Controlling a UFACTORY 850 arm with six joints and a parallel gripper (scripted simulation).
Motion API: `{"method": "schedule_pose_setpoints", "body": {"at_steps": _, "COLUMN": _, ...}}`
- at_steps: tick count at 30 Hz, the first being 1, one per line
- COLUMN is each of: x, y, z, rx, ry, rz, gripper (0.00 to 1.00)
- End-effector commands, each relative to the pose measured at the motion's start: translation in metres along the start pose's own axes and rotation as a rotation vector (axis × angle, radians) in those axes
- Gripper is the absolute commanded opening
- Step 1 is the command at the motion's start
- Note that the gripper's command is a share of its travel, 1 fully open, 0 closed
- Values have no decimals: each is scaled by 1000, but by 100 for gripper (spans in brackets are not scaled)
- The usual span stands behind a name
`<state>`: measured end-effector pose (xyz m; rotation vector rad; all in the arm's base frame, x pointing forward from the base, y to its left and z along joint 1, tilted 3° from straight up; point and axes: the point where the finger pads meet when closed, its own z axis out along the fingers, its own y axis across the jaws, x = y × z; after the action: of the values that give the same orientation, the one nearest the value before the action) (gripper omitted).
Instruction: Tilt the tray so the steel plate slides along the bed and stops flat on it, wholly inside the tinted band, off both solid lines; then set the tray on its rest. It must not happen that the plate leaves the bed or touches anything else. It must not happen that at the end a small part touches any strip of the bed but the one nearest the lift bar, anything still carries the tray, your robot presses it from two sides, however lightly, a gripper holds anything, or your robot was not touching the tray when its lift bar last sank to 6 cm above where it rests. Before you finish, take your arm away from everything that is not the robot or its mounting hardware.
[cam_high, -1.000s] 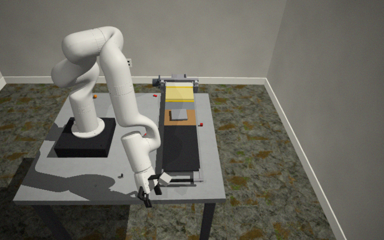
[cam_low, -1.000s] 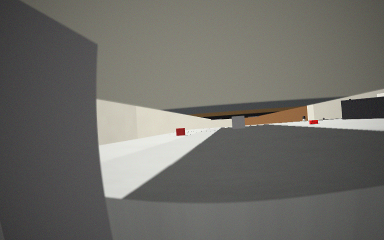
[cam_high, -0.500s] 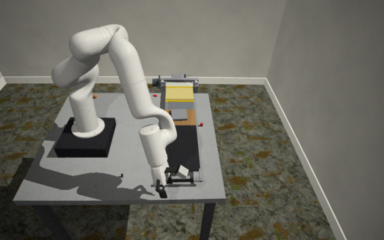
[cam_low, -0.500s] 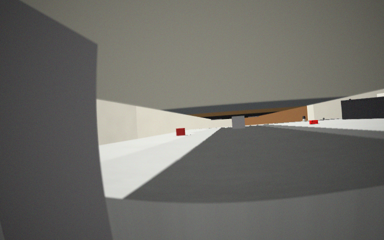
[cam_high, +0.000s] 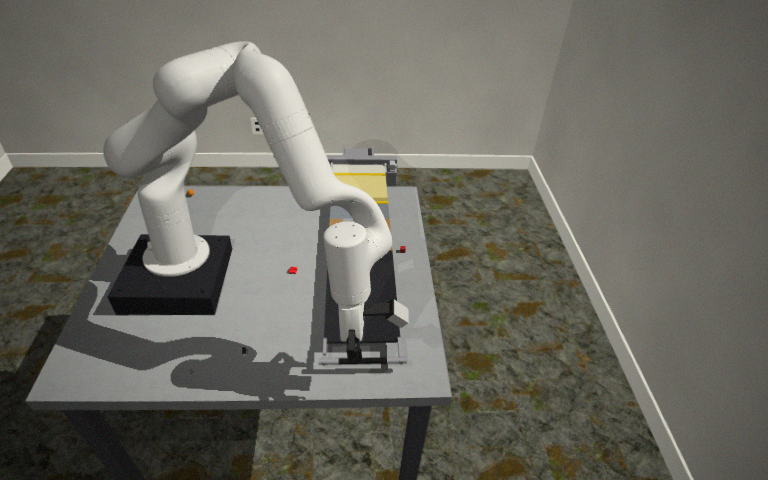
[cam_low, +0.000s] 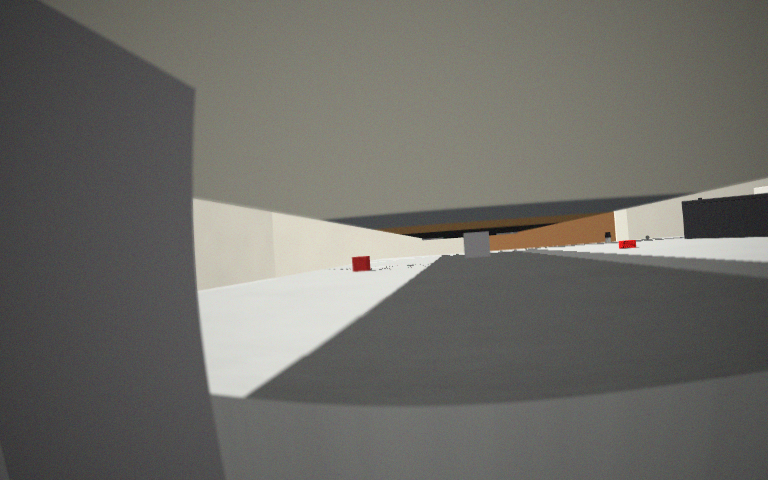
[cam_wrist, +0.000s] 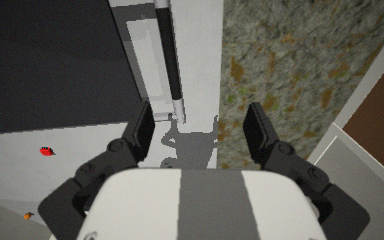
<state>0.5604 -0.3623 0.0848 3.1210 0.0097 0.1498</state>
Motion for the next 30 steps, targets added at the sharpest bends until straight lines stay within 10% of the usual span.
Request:
{"method": "schedule_pose_setpoints", "body": {"at_steps": 1, "x": 10, "y": -15, "z": -14, "rx": 43, "ry": -42, "rz": -36, "gripper": 100}}
{"method": "schedule_pose_setpoints", "body": {"at_steps": 30, "x": 17, "y": -29, "z": -26, "rx": 75, "ry": -76, "rz": -68, "gripper": 100}}
